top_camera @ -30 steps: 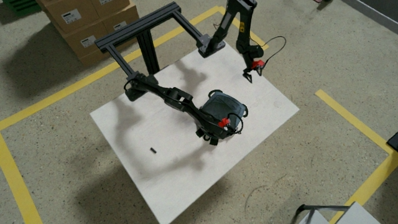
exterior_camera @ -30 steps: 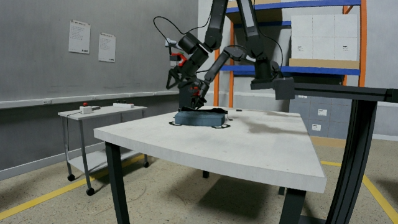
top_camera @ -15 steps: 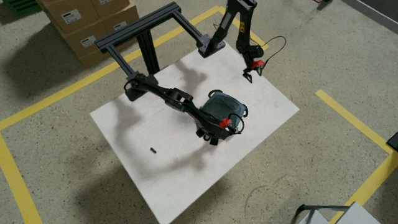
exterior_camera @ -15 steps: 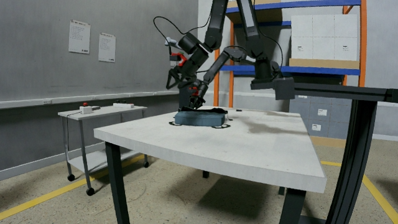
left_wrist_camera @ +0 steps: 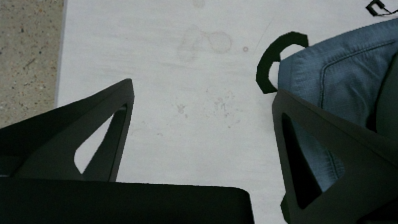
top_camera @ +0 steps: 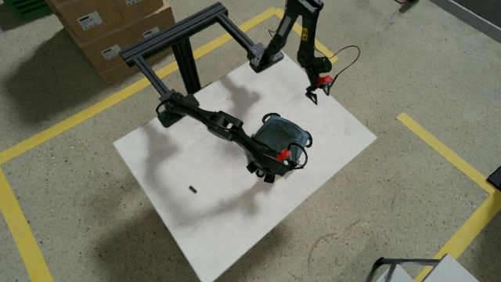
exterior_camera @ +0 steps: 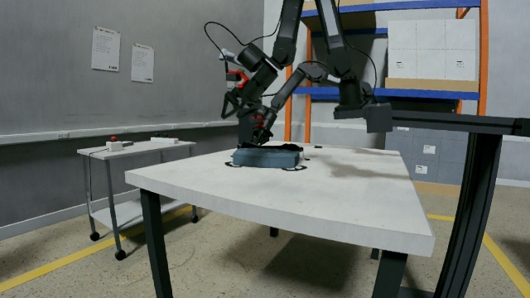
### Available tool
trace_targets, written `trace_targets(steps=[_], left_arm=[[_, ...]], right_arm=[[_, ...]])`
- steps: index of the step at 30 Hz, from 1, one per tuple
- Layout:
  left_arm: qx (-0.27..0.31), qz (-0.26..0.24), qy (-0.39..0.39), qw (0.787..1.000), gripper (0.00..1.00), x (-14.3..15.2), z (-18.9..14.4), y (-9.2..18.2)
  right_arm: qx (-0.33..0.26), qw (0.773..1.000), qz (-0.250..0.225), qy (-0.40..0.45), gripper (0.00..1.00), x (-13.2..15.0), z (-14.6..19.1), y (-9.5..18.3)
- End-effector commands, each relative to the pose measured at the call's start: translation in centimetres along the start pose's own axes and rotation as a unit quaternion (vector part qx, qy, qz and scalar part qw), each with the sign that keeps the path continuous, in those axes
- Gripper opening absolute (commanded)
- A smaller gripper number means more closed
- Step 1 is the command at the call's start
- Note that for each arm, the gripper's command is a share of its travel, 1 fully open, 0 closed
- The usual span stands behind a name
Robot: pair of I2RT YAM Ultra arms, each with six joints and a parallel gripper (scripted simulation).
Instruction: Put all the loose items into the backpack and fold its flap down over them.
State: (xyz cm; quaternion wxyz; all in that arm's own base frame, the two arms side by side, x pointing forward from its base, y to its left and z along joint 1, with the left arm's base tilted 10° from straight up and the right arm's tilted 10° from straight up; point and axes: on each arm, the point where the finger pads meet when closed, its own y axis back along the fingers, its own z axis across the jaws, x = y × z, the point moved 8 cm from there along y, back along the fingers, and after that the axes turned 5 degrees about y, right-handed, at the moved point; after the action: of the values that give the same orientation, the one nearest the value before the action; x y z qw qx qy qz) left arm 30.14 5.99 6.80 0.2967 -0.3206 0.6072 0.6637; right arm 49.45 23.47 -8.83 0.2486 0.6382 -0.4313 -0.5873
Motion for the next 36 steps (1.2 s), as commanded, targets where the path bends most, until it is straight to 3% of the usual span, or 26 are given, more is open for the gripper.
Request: trace_targets(steps=[1,36], left_arm=[[0.001,-0.007,-0.002,1.000,0.90,-0.39,-0.06,0.04],[0.001,-0.007,-0.002,1.000,0.90,-0.39,-0.06,0.04]], right_arm=[[0.013,1.000,-0.017,0.009,0.29,-1.35,-1.48,0.84],[0.016,1.000,-0.019,0.010,0.29,-1.49,-1.61,0.86]])
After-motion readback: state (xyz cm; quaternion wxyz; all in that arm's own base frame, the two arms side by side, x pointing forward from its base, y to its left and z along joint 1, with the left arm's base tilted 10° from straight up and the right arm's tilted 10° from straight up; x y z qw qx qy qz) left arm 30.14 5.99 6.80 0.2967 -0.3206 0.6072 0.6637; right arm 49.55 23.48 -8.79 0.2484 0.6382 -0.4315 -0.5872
